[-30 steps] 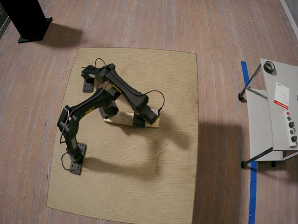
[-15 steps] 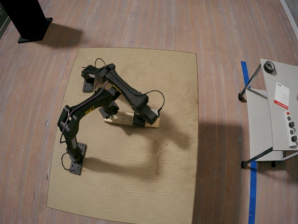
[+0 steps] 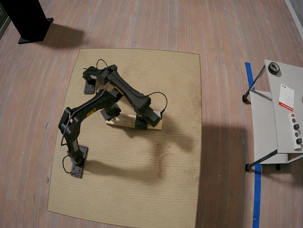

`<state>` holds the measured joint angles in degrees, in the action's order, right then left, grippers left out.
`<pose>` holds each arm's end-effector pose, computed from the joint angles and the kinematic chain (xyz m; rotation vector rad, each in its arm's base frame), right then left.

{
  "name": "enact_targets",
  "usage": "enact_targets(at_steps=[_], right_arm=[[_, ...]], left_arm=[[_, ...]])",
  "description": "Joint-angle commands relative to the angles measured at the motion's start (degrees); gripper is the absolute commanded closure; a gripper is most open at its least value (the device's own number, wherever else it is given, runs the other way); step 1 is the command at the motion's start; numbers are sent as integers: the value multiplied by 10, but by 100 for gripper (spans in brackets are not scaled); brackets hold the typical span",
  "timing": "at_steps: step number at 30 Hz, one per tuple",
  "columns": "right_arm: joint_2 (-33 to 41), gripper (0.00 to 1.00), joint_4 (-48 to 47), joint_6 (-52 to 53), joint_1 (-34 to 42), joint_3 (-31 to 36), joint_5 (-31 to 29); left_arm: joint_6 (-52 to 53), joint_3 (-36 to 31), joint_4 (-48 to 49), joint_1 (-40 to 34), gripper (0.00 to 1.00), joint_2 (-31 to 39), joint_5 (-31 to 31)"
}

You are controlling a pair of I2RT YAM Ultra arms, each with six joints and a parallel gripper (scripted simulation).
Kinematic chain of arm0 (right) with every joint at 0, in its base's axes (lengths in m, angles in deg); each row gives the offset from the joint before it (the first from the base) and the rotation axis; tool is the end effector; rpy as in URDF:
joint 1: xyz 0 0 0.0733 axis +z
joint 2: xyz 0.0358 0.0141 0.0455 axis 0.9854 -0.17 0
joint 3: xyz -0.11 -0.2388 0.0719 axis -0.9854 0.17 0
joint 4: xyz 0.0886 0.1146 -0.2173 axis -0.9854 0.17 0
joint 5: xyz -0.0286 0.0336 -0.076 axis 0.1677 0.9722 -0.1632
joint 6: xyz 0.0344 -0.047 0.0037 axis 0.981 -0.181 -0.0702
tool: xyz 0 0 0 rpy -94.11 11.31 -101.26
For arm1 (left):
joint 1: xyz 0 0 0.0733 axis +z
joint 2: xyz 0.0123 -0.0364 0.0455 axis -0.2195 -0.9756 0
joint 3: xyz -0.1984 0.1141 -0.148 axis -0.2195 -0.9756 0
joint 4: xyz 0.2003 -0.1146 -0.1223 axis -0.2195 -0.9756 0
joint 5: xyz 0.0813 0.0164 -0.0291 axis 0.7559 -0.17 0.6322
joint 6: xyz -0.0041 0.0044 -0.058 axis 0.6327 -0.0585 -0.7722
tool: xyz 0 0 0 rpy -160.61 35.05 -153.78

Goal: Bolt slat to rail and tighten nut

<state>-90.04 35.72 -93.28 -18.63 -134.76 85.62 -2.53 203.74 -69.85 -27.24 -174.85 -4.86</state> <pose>0.1587 0.2949 0.1961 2.8862 -1.2219 0.0071 0.3633 -0.3029 0.1730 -0.1722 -3.1105 -0.0248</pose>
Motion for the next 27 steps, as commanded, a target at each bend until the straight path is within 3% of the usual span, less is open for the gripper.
enact_targets(at_steps=[1, 27], right_arm=[[-4, 66, 2, -5, -1, -12, 8], [-7, 66, -10, -5, -1, -3, 8]], left_arm=[[0, 3, 0, 0, 28, 6, 1], [0, 3, 0, 0, 28, 6, 1]])
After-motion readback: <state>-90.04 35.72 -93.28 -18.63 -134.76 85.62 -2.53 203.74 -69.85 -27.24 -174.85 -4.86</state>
